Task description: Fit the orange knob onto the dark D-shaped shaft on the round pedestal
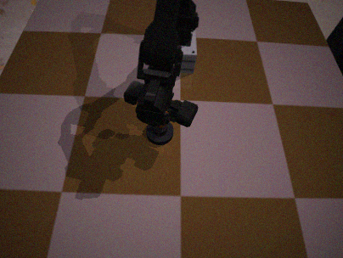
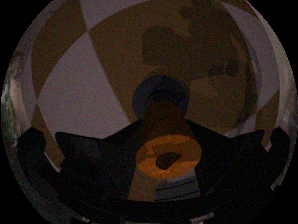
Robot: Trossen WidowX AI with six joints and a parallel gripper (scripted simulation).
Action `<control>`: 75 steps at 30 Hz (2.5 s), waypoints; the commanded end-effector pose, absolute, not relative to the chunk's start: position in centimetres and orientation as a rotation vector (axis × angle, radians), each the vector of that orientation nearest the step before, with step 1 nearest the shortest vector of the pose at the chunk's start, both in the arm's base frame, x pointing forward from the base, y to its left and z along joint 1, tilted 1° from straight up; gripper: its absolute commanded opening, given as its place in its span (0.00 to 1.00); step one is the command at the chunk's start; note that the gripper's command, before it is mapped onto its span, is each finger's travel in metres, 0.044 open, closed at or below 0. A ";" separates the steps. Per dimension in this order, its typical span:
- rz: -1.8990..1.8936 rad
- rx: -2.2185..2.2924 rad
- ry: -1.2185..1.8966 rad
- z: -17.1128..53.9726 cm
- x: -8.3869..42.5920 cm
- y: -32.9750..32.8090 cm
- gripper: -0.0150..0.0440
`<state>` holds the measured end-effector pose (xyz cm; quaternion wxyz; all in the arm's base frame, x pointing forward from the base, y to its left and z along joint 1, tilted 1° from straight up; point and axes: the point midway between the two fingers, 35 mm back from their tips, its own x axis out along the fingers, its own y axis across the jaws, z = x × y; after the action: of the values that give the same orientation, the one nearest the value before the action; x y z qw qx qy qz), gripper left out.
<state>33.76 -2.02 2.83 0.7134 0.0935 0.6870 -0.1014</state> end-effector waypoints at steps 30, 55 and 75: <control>-0.332 0.314 1.505 3.0 34.0 -2.1 0.25; -0.491 0.480 1.472 2.5 34.1 -2.1 0.25; -0.487 0.476 1.473 2.1 34.2 -2.1 0.25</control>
<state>34.10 -2.04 2.20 0.6873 0.2136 0.6596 -0.2167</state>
